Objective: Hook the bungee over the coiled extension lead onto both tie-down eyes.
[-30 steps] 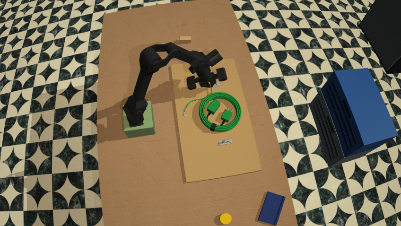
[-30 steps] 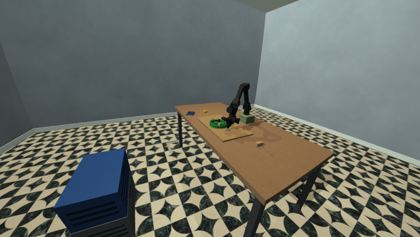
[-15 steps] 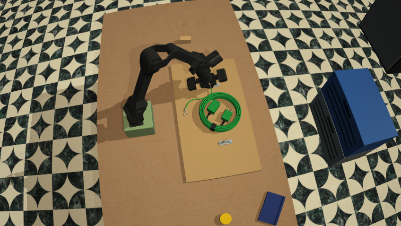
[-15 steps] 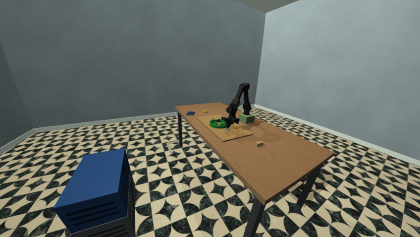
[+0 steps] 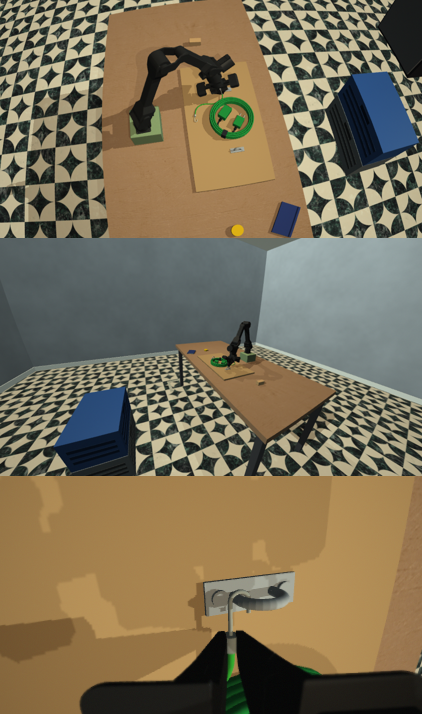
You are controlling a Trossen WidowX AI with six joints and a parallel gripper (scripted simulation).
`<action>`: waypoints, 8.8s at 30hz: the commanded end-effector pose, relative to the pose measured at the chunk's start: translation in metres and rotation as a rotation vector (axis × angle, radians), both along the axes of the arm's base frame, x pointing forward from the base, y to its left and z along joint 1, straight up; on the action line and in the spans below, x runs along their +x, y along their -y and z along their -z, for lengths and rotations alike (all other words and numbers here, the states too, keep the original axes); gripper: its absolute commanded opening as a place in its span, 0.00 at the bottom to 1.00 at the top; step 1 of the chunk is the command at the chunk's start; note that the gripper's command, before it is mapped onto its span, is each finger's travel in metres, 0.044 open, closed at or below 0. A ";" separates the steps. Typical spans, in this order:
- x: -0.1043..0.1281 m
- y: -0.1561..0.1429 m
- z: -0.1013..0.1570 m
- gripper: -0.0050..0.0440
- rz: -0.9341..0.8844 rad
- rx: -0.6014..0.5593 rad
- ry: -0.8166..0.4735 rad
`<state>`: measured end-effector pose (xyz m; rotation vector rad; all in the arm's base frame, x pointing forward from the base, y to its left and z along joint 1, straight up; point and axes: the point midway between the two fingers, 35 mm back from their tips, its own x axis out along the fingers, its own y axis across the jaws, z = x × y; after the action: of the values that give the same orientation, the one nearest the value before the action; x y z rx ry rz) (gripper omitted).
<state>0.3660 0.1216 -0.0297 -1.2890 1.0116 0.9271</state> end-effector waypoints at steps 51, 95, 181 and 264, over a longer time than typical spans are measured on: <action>0.006 -0.002 -0.004 0.41 0.010 0.020 0.044; 0.011 -0.005 -0.054 1.00 -0.002 0.018 0.034; -0.062 0.051 -0.072 0.41 1.558 0.369 -0.096; -0.134 0.086 -0.050 0.41 3.187 0.499 0.038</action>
<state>0.2324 0.0356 0.0282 1.3214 1.1298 -1.3115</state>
